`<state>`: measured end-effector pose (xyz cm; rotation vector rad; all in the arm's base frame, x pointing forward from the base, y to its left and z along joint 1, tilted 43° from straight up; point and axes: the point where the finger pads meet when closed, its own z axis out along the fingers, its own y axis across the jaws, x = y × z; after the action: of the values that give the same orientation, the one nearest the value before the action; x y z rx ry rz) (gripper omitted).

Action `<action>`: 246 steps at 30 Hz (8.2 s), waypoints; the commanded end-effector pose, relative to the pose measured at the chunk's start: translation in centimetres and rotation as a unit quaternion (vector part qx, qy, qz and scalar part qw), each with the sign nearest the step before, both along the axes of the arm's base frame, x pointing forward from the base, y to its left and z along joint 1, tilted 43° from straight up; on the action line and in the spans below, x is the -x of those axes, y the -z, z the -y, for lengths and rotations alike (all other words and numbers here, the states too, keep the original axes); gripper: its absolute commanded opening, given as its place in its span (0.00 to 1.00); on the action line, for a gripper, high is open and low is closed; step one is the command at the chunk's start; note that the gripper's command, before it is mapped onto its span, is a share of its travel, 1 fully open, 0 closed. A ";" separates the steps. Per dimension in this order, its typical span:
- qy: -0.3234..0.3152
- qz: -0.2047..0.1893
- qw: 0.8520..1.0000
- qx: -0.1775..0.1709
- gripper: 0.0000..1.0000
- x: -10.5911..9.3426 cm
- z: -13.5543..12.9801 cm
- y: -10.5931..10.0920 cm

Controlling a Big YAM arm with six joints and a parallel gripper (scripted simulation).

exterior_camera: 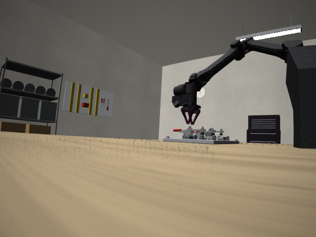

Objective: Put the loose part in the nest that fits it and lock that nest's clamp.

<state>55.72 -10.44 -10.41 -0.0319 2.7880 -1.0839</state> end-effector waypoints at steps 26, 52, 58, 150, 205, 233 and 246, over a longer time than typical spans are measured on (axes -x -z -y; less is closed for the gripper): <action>0.007 0.001 1.000 0.000 0.00 -0.1 0.3 0.2; 0.007 0.001 1.000 0.000 0.00 -0.1 0.3 0.2; 0.007 0.001 1.000 0.000 0.00 -0.2 0.4 0.1; 0.005 0.004 1.000 0.000 0.00 -1.0 2.0 1.3; 0.006 -0.002 1.000 0.000 0.00 -0.2 2.3 2.2; 0.007 -0.003 1.000 0.000 0.00 -0.3 2.3 2.1; 0.013 -0.002 1.000 -0.001 0.00 -0.6 2.0 1.4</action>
<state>56.64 -11.35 -10.96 -0.0283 2.7777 -1.0812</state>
